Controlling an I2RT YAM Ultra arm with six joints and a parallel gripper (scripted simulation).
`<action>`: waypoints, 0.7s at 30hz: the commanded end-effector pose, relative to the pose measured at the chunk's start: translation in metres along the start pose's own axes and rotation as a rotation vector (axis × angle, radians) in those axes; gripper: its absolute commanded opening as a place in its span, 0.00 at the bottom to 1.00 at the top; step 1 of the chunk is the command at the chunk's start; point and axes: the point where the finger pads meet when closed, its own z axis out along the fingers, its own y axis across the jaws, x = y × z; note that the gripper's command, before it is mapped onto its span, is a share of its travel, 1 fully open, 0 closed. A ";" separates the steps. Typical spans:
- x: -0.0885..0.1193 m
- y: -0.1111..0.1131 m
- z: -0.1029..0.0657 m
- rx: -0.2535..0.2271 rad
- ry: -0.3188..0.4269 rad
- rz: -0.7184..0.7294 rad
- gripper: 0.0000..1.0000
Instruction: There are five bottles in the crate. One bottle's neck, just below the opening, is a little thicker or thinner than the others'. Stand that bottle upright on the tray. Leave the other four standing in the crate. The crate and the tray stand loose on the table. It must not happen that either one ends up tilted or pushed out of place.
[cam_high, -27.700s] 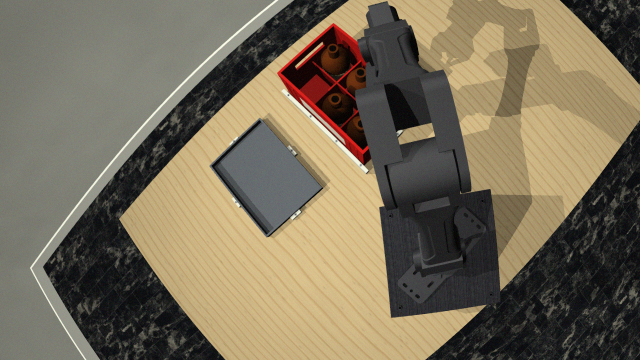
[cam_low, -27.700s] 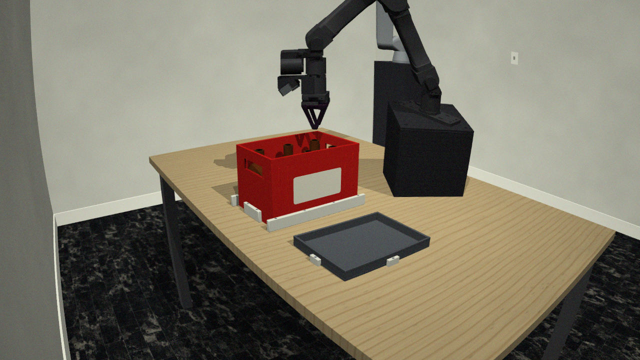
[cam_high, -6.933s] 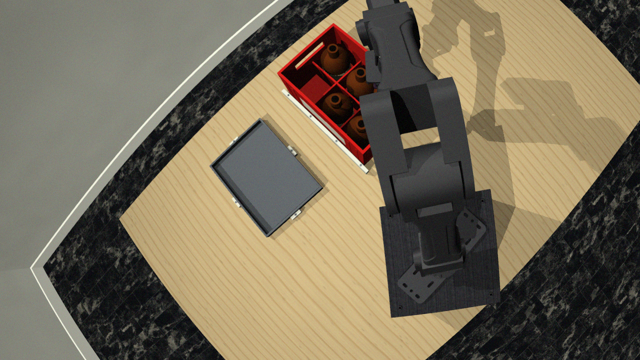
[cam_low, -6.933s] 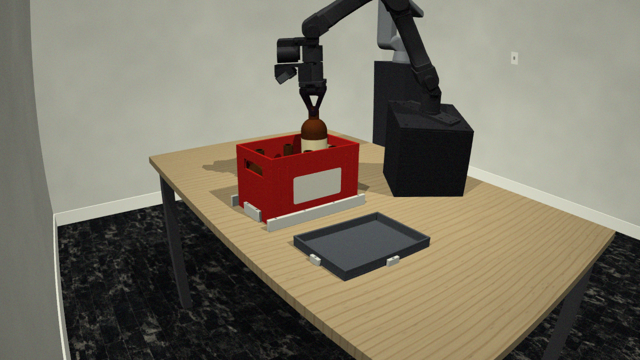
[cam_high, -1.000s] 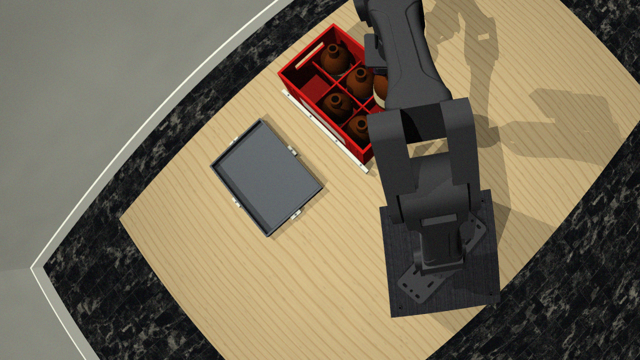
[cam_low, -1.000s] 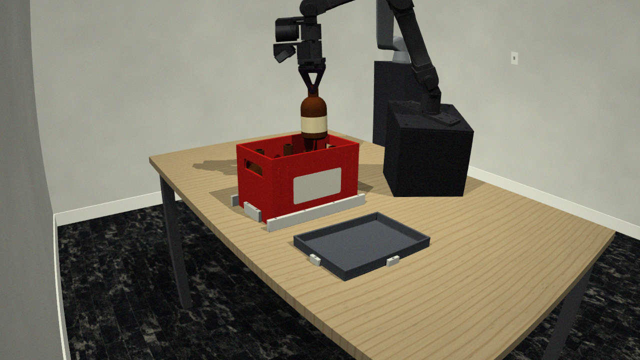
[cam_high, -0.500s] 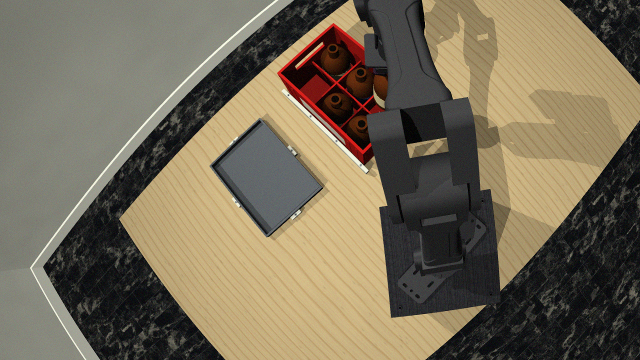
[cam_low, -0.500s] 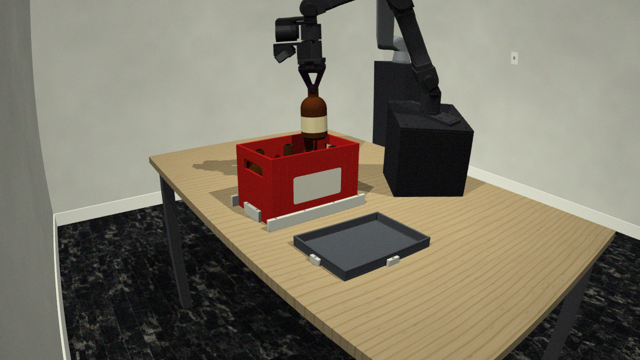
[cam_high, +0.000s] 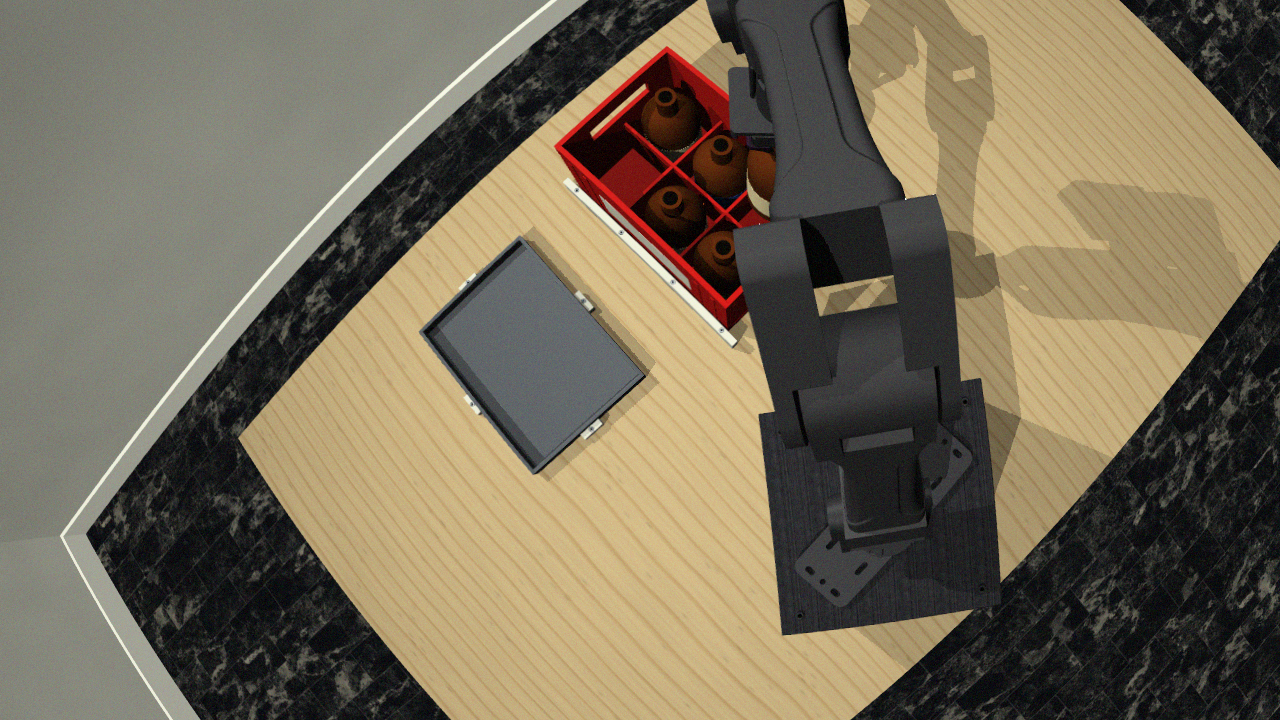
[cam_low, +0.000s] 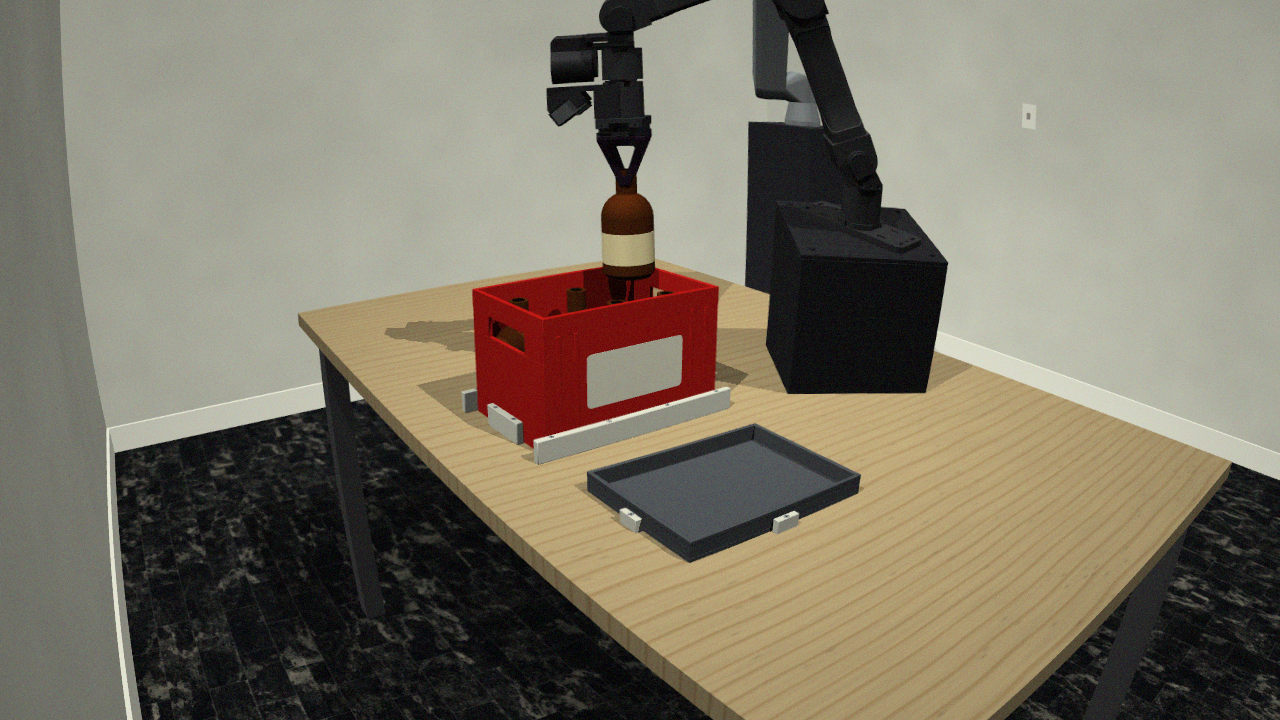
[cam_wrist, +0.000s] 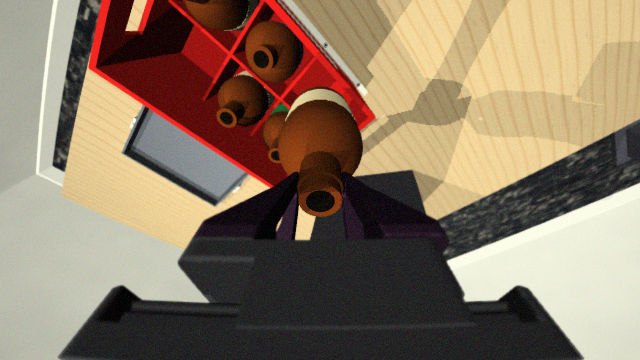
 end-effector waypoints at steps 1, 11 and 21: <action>-0.011 0.000 -0.030 -0.014 -0.083 -0.002 0.00; -0.011 0.000 -0.030 -0.014 -0.083 -0.002 0.00; -0.011 0.000 -0.033 -0.014 -0.083 -0.003 0.00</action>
